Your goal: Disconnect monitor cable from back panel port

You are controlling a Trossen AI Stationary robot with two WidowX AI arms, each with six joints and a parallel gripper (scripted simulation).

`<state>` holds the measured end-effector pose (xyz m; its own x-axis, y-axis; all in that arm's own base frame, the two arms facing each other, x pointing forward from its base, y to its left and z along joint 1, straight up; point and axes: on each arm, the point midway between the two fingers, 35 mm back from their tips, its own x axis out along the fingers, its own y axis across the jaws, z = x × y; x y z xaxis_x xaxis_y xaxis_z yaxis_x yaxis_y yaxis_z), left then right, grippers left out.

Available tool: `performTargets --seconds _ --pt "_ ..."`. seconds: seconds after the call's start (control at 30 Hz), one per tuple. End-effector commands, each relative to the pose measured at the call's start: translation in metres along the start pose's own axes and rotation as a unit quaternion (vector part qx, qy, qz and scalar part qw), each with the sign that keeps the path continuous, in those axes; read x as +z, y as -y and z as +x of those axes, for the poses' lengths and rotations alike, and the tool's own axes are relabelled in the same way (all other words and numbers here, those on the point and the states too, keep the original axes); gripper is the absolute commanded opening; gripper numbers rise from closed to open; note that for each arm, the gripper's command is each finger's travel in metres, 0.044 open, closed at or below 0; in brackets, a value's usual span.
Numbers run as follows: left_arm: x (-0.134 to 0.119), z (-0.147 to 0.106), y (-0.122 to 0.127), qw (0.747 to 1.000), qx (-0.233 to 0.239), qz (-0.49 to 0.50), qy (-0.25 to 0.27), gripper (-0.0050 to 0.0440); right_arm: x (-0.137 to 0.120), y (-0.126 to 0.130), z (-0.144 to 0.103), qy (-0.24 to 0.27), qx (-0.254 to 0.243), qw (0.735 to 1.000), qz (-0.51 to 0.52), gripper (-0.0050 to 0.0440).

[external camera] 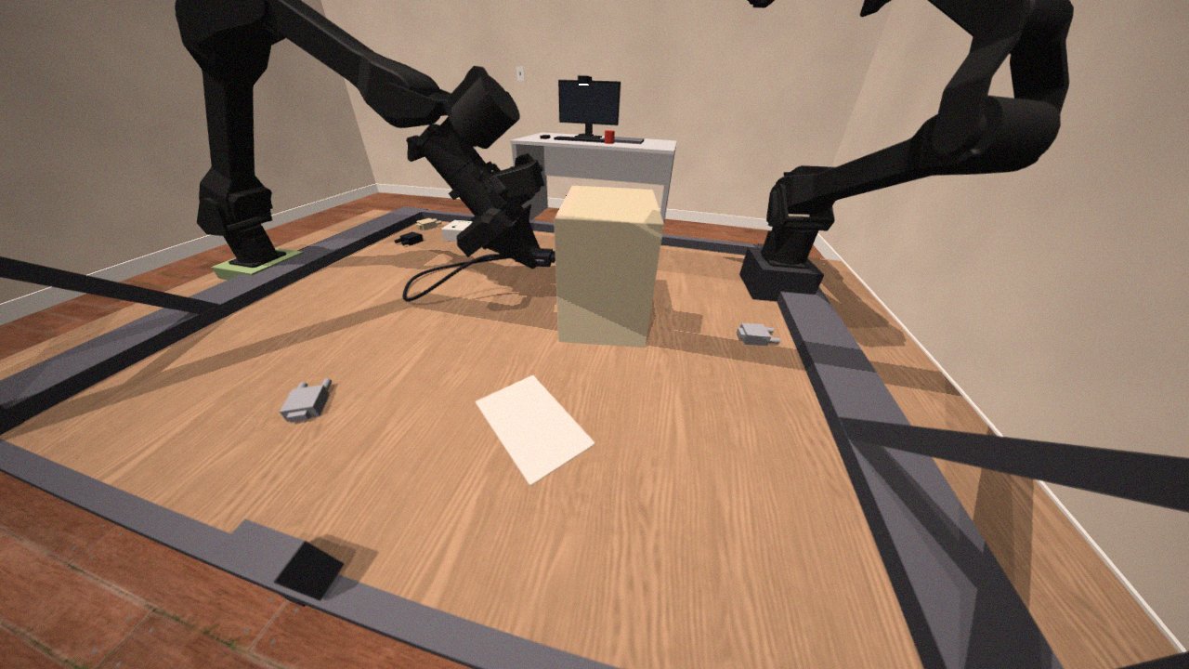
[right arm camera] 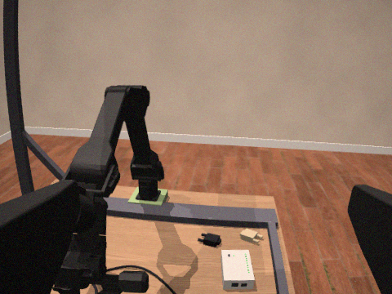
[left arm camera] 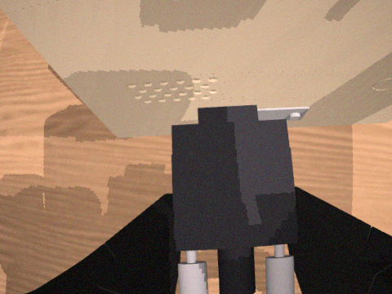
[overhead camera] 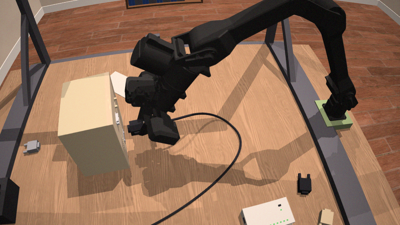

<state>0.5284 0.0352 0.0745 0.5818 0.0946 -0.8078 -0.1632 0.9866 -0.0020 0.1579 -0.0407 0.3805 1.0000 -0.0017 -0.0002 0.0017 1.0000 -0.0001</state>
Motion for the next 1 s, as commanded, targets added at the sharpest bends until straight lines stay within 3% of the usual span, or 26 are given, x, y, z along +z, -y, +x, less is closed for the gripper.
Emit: performTargets --seconds 0.0,0.17,0.47,0.53,0.67,0.73,0.97 --pt "-0.010 0.014 0.000 1.000 0.001 -0.003 0.006 0.0115 0.003 -0.001 0.000 0.001 0.001 1.000 -0.003 0.0440" --pt "-0.023 0.029 0.000 1.000 0.002 -0.005 0.005 0.0115 0.003 -0.001 0.000 0.001 0.001 1.000 -0.003 0.0440" --pt "-0.023 0.029 0.000 1.000 0.002 -0.005 0.005 0.0331 0.003 -0.001 0.000 0.001 0.001 1.000 -0.003 0.0440" --pt "-0.023 0.029 0.000 1.000 0.002 -0.005 0.005 0.0331 0.003 -0.001 0.000 0.001 0.001 1.000 -0.003 0.0440" --pt "-0.023 0.029 0.000 1.000 0.002 -0.005 0.005 0.0427 0.003 -0.001 0.000 0.001 0.001 1.000 -0.003 0.0440" --pt "-0.022 0.028 0.000 1.000 0.002 -0.005 0.005 0.0440 0.003 -0.001 0.000 0.001 0.001 1.000 -0.003 0.0440" --pt "0.019 -0.032 0.000 1.000 0.002 -0.005 0.005 0.0440 0.003 -0.001 0.000 0.001 0.001 1.000 -0.003 0.0440"
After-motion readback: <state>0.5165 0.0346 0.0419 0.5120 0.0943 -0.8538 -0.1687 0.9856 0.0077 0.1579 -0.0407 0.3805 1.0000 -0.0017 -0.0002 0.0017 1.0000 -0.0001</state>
